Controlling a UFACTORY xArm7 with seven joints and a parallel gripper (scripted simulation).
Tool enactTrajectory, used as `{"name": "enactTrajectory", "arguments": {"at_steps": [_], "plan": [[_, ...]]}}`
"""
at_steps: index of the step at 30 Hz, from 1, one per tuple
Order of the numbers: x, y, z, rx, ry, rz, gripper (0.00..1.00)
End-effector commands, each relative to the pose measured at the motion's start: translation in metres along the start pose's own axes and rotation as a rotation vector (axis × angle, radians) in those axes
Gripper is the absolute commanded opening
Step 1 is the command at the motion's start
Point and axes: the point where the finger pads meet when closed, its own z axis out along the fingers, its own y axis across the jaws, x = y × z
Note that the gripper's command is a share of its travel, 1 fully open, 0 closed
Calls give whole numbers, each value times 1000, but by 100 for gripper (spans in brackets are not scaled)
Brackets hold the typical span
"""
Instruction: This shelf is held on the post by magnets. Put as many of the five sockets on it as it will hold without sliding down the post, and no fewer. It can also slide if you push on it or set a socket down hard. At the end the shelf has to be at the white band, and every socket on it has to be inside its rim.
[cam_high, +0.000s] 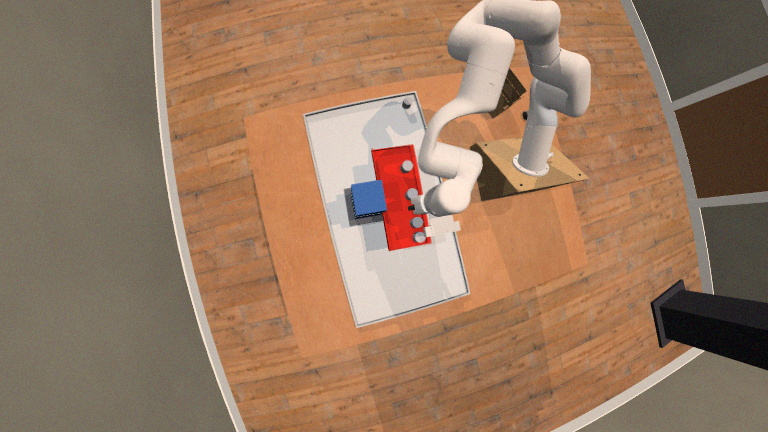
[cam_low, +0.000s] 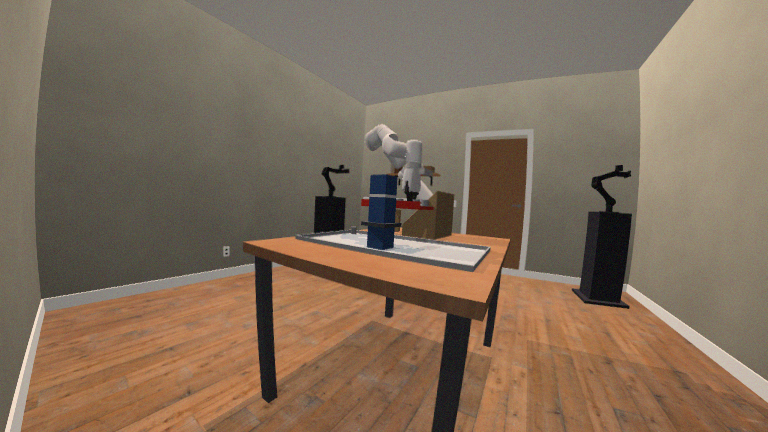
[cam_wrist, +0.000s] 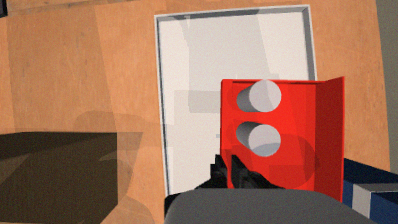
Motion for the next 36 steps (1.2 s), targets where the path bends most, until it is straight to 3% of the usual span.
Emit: {"name": "enactTrajectory", "arguments": {"at_steps": [1,36], "plan": [[1,2,-3,-5,4,0,0],[1,2,-14,-5,4,0,0]]}}
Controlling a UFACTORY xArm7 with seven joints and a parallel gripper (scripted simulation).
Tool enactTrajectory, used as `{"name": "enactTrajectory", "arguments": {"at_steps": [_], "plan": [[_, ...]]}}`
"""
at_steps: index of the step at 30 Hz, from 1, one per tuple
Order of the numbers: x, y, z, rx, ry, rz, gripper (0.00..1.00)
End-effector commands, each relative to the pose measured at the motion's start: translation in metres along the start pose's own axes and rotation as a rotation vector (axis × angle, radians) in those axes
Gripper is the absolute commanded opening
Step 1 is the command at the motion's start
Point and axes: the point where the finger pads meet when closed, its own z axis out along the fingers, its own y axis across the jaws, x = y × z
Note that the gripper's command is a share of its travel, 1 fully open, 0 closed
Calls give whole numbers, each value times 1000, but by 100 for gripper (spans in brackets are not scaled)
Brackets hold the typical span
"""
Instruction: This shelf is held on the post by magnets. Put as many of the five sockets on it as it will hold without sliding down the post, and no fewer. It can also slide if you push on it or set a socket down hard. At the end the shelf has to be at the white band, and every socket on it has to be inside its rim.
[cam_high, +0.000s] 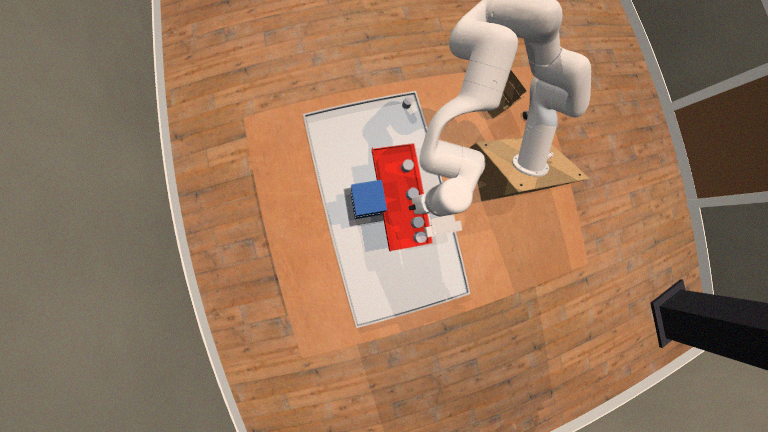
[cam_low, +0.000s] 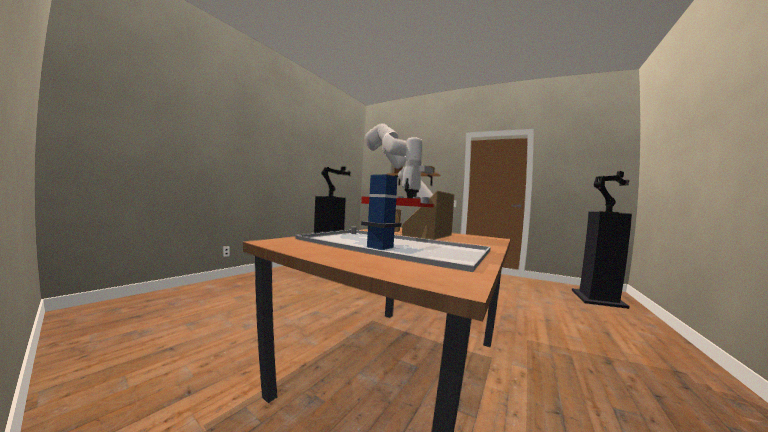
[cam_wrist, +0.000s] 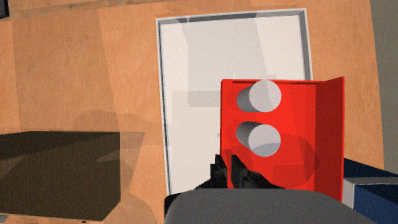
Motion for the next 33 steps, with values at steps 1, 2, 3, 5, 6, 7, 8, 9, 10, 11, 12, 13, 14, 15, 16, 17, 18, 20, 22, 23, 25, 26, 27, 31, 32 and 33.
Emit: {"name": "enactTrajectory", "arguments": {"at_steps": [1,2,3,5,6,7,8,9,10,11,12,13,14,15,16,17,18,20,22,23,25,26,27,31,32,33], "plan": [[1,2,-3,-5,4,0,0],[1,2,-3,-5,4,0,0],[1,2,-3,-5,4,0,0],[1,2,-3,-5,4,0,47],[1,2,-3,-5,4,0,47],[1,2,-3,-5,4,0,47],[1,2,-3,-5,4,0,47],[1,2,-3,-5,4,0,47],[1,2,-3,-5,4,0,47],[1,2,-3,-5,4,0,47],[1,2,-3,-5,4,0,47],[1,2,-3,-5,4,0,47],[1,2,-3,-5,4,0,47],[1,2,-3,-5,4,0,47],[1,2,-3,-5,4,0,47],[1,2,-3,-5,4,0,47],[1,2,-3,-5,4,0,47],[1,2,-3,-5,4,0,47],[1,2,-3,-5,4,0,47],[1,2,-3,-5,4,0,47],[1,2,-3,-5,4,0,47],[1,2,-3,-5,4,0,47],[1,2,-3,-5,4,0,47],[1,2,-3,-5,4,0,47],[1,2,-3,-5,4,0,47],[1,2,-3,-5,4,0,47]]}}
